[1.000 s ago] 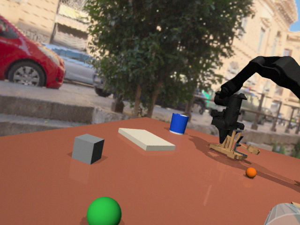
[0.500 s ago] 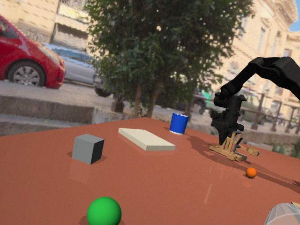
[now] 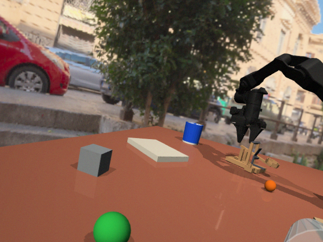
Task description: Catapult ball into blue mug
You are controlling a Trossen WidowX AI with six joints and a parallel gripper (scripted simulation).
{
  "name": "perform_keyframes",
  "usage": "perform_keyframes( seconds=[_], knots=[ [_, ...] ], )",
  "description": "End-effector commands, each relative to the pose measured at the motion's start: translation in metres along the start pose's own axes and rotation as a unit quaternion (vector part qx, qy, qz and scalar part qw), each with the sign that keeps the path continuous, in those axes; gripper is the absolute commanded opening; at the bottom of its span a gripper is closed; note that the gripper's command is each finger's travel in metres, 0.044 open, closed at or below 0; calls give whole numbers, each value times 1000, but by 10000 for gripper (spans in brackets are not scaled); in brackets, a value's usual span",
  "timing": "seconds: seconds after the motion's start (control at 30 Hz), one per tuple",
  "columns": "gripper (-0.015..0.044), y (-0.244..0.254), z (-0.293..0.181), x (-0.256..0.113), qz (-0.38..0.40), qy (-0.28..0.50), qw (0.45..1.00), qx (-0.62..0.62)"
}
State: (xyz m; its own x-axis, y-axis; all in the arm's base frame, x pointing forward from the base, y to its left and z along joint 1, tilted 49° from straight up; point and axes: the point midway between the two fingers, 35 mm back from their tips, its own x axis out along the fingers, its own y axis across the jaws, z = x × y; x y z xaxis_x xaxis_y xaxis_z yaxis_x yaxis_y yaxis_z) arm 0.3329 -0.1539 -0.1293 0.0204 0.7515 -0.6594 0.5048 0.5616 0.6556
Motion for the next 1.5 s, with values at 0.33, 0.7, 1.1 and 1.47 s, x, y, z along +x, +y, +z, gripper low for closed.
perform_keyframes(
  seconds=[0.33, 0.7, 1.1, 1.47],
  knots=[
    [440, -2, -3, -42, 1, -14, 1000, -3],
    [440, -1, -2, 7, 2, -14, 1000, -3],
    [440, -1, 0, 26, 2, -14, 1000, -3],
    [440, 0, 0, 44, 2, -14, 1000, -3]
  ],
)
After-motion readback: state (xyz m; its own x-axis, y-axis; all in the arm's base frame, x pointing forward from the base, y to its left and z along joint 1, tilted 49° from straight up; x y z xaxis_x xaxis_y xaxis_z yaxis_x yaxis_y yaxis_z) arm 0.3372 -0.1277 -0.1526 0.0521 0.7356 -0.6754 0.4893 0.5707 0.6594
